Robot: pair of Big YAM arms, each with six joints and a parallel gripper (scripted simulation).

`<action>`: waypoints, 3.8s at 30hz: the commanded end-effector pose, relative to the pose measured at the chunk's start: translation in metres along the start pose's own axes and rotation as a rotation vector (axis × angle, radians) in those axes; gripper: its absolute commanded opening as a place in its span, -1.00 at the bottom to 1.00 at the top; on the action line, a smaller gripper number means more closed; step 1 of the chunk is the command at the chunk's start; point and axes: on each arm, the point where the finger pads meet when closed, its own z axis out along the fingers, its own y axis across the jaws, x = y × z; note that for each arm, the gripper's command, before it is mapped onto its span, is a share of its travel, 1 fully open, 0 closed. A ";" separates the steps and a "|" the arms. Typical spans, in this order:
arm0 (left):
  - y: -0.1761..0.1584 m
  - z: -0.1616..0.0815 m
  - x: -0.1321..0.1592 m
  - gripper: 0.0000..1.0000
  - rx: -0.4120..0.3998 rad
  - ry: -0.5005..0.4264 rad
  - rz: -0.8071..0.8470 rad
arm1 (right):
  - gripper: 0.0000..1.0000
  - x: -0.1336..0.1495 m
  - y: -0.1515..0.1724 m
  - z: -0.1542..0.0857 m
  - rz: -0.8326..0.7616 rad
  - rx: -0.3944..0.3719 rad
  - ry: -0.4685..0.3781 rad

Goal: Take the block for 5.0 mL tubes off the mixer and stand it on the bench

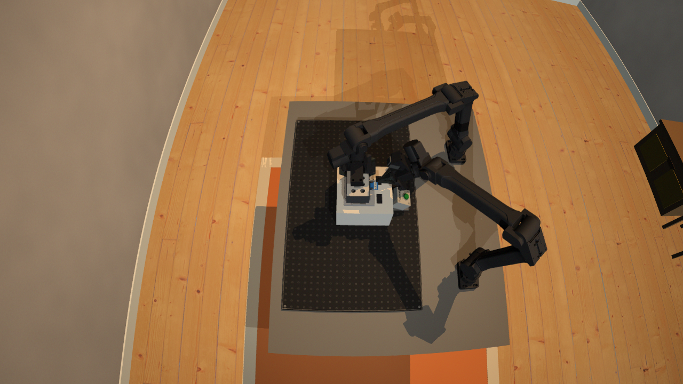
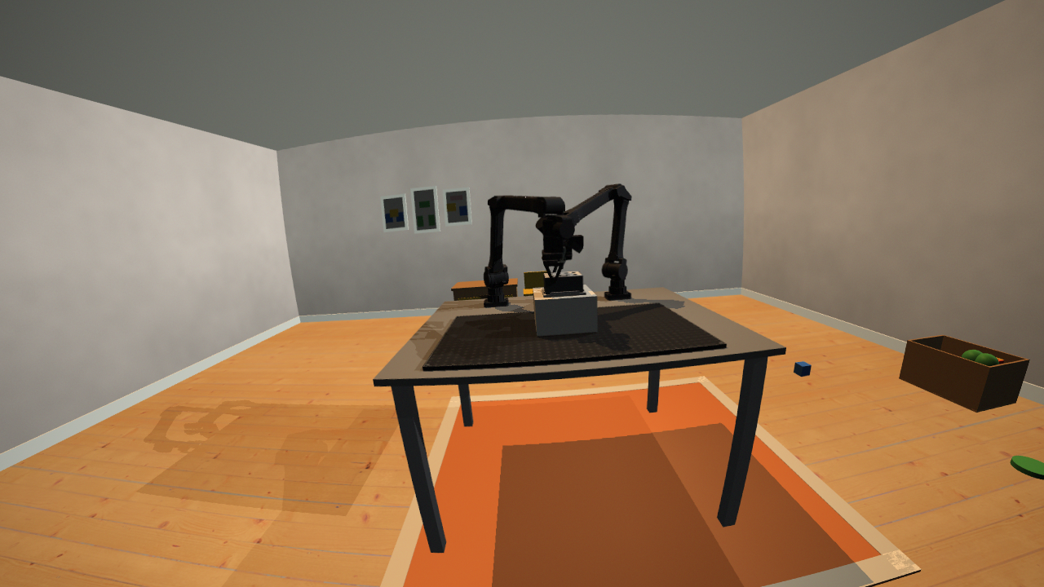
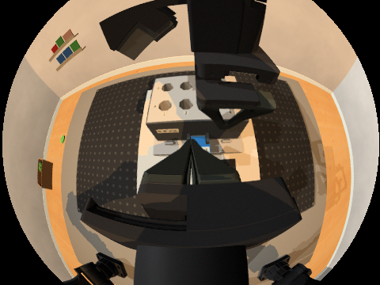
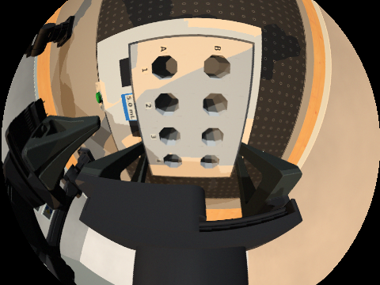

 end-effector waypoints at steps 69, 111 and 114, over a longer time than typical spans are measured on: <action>0.035 -0.066 0.039 -1.00 0.004 -0.007 -0.008 | -1.00 -0.015 0.010 -0.030 0.006 0.038 -0.035; 0.066 -0.139 0.022 -1.00 0.013 -0.031 -0.049 | -1.00 -0.016 0.010 -0.030 0.002 0.034 -0.037; 0.065 -0.148 0.012 -1.00 0.018 -0.033 -0.050 | -1.00 -0.016 0.010 -0.030 0.002 0.034 -0.037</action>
